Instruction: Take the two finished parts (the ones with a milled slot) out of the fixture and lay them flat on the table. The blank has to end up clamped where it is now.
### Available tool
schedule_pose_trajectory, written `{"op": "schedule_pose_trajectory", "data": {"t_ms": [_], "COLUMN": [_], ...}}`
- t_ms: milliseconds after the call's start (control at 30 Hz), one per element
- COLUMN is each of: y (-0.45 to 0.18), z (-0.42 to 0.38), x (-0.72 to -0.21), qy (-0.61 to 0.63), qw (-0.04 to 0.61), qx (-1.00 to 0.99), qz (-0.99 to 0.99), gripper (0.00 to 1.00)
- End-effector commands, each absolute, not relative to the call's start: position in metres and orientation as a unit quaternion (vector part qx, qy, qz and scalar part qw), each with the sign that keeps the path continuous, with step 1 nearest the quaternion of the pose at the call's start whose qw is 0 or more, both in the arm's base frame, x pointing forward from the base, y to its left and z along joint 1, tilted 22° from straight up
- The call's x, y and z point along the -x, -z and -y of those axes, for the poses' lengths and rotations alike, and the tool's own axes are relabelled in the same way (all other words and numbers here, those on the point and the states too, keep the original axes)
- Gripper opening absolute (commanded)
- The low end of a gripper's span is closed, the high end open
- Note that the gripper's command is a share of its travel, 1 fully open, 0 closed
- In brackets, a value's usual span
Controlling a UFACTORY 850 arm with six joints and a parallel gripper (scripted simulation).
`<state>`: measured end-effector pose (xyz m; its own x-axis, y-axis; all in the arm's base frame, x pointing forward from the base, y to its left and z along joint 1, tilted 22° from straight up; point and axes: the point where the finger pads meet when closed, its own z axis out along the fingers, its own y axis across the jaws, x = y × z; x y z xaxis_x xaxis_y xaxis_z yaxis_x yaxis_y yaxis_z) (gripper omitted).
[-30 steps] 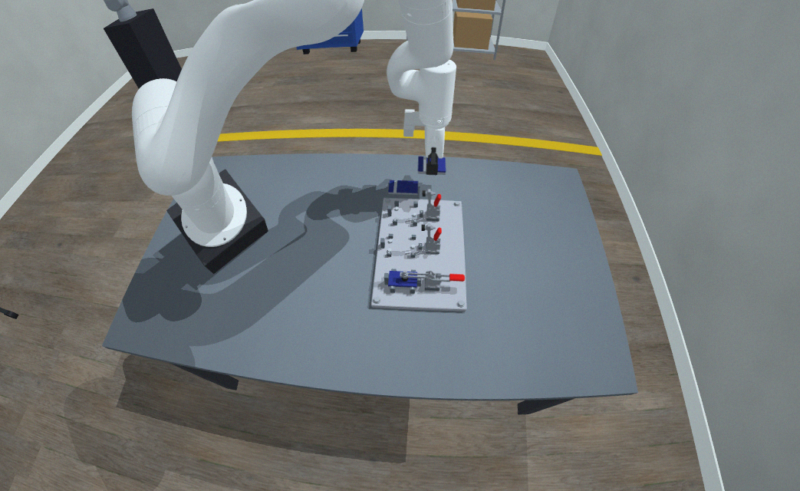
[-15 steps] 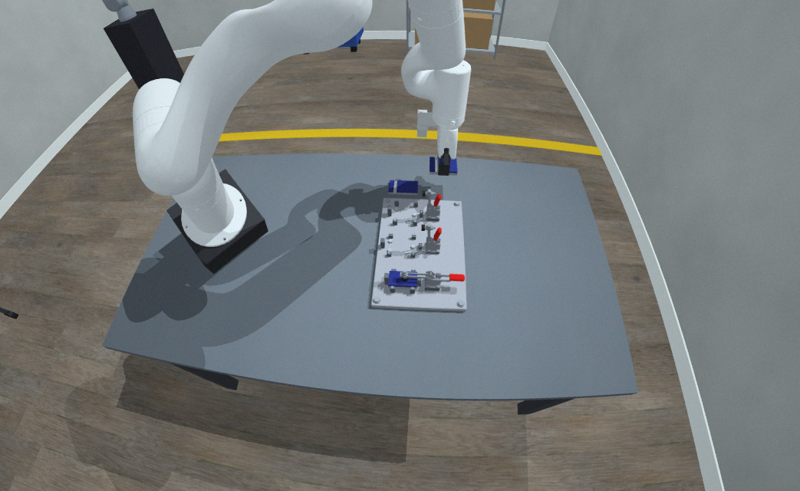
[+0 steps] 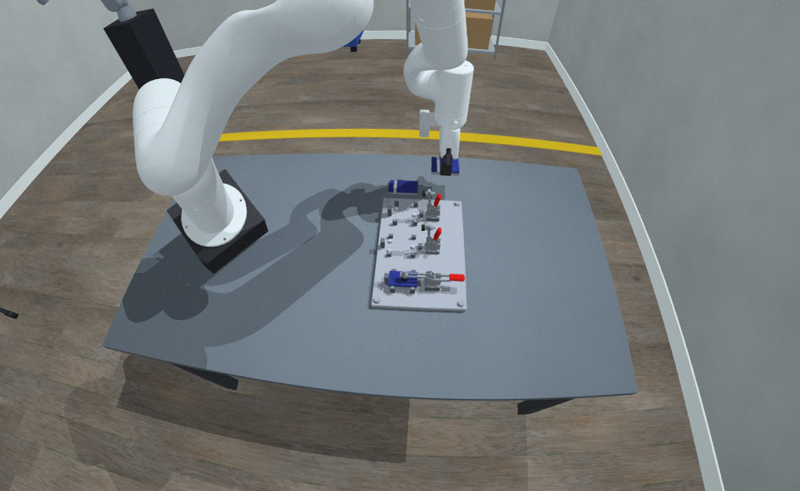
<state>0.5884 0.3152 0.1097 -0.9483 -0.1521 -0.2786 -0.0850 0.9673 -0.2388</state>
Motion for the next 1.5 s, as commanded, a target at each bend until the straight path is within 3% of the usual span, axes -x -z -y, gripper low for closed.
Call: {"op": "schedule_pose_trajectory", "data": {"t_ms": [0, 1467], "y": [-0.111, -0.081], "z": [-0.316, -0.309], "x": [-0.589, -0.599], "qy": [0.112, 0.112], "qw": [0.15, 0.15], "qx": [0.06, 0.06], "qz": [-0.98, -0.98], "gripper": [0.0, 0.0]}}
